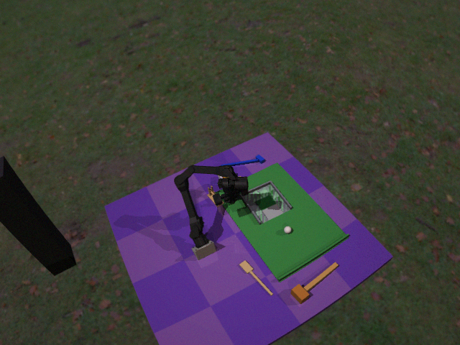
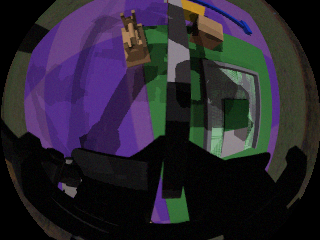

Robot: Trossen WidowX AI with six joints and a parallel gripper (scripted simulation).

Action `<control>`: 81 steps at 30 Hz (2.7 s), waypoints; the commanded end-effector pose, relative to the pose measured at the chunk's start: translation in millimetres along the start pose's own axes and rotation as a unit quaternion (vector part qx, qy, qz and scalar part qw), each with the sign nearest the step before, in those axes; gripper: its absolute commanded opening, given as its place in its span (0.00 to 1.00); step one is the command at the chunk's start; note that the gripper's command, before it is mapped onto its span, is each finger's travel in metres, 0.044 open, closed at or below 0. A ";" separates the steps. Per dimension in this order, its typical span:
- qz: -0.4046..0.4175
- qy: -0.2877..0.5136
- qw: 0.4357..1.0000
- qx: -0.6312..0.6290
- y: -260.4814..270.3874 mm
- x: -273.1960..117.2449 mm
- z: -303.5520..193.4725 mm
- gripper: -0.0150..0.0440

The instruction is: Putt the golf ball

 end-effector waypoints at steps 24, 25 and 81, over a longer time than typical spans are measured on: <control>-0.023 0.050 0.930 0.364 -82.7 -41.4 -122.5 0.25; -0.024 0.051 0.925 0.376 -84.7 -42.5 -127.9 0.25; -0.035 0.080 0.753 0.652 -104.4 -5.4 -288.7 0.25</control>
Point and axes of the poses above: the point midway between the two fingers, 35 mm back from their tips, its own x axis out along the fingers, its own y axis across the jaws, z = x × y, the point moved 9 cm from there along -x, back along the fingers, and after that the axes turned 10 degrees about x, right-handed, at the moved point
